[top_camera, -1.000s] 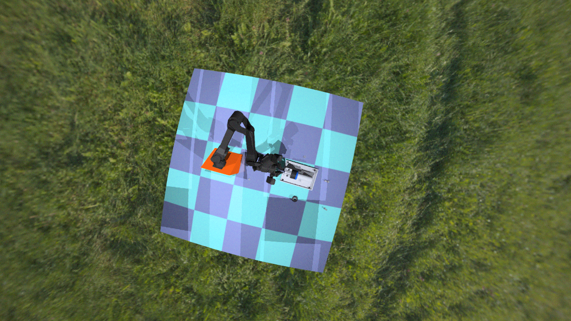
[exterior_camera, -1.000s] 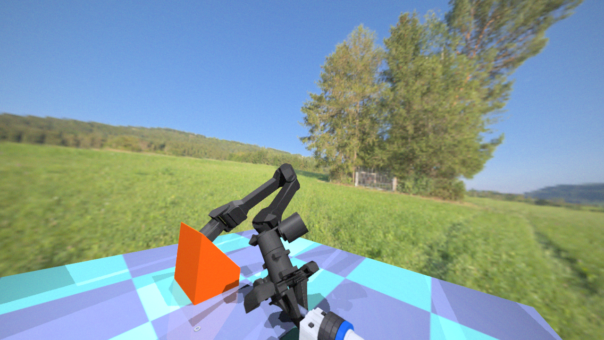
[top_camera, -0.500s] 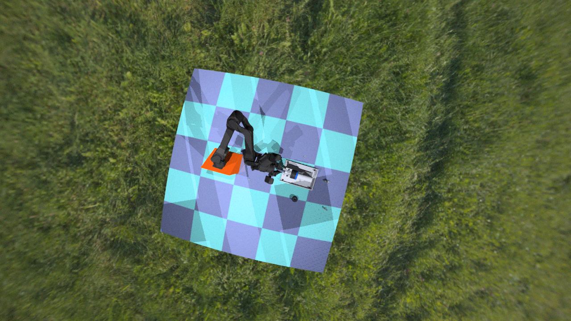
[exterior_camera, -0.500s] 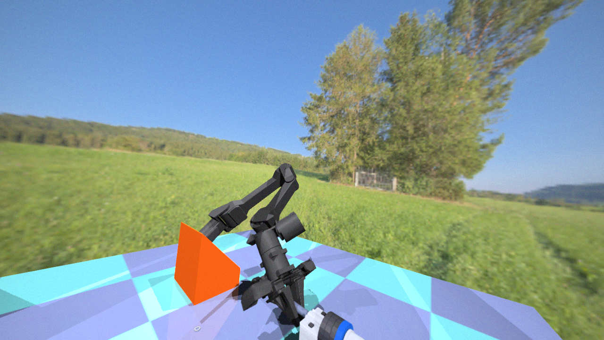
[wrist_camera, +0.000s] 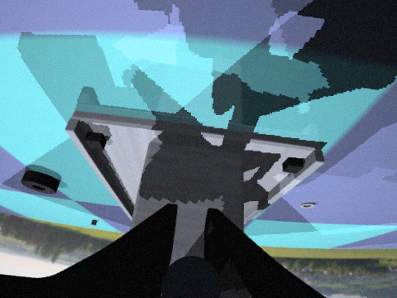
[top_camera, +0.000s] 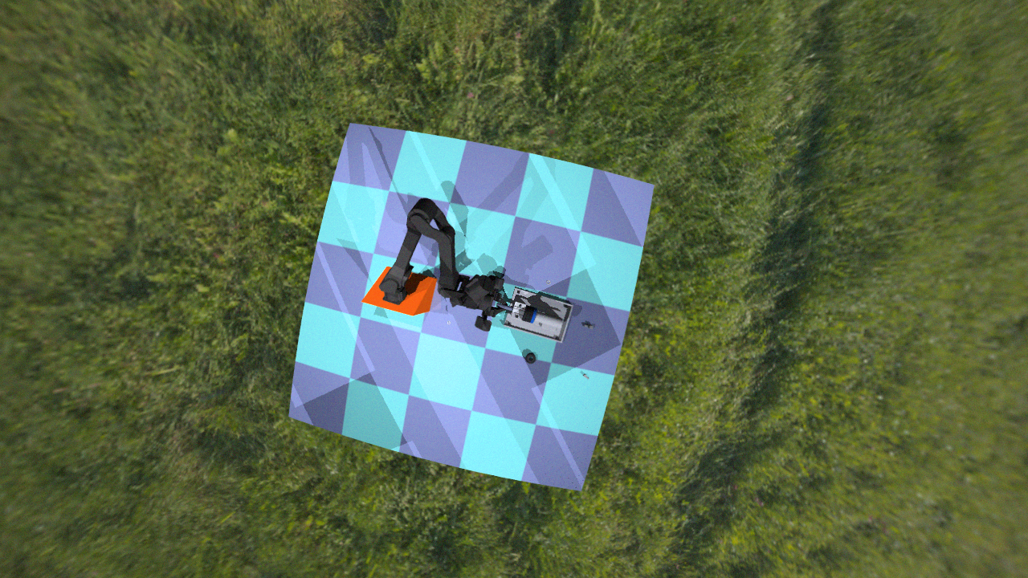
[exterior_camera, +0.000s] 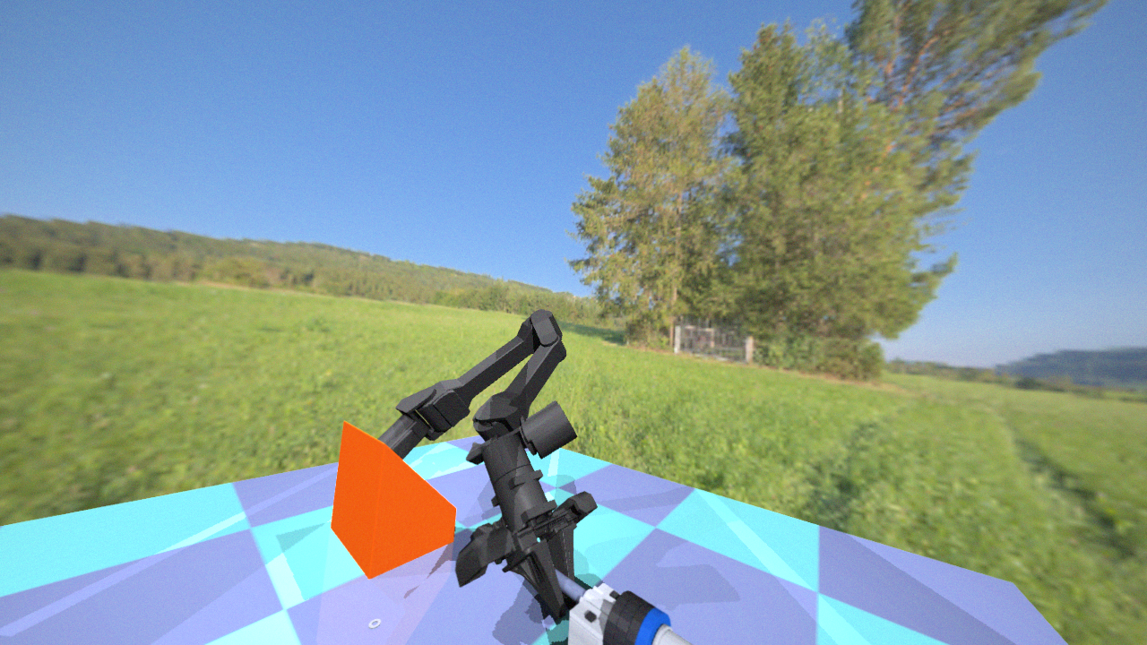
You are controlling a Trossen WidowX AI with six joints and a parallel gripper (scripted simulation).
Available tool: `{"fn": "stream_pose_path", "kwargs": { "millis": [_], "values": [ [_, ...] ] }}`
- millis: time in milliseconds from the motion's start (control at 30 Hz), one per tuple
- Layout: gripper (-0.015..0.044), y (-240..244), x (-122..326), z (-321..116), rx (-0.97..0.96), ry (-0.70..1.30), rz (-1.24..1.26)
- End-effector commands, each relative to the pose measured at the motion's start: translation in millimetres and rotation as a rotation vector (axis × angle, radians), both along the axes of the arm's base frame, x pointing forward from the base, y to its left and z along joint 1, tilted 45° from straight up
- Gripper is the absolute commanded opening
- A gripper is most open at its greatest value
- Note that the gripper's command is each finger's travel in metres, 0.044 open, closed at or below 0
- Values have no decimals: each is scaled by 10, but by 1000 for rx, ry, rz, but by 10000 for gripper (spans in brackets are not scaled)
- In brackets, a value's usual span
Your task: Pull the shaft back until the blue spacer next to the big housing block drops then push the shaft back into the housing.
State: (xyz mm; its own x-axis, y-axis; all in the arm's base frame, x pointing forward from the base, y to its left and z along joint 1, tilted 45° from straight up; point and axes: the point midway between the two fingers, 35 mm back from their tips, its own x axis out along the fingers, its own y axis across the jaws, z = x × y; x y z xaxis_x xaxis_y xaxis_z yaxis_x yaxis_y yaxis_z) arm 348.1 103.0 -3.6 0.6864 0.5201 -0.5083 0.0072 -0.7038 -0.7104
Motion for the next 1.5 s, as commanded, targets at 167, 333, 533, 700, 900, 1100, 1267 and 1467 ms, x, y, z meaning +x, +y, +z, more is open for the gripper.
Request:
{"fn": "stream_pose_path", "kwargs": {
  "millis": [167, 333, 533, 700, 900, 1100, 1267, 1467],
  "values": [
    [0, -4, -14, -1, 3, 3, -4],
    [0, -4, -20, -1, 3, 3, -4],
    [0, -4, -27, -1, 3, 3, -4],
    [0, -5, -32, -1, 3, 3, -4],
    [0, -5, -39, -1, 3, 3, -4],
    [0, -5, -46, -1, 3, 3, -4],
    [0, -5, -52, -1, 3, 3, -4],
    [0, -5, -59, -1, 3, 3, -4]
  ]
}}
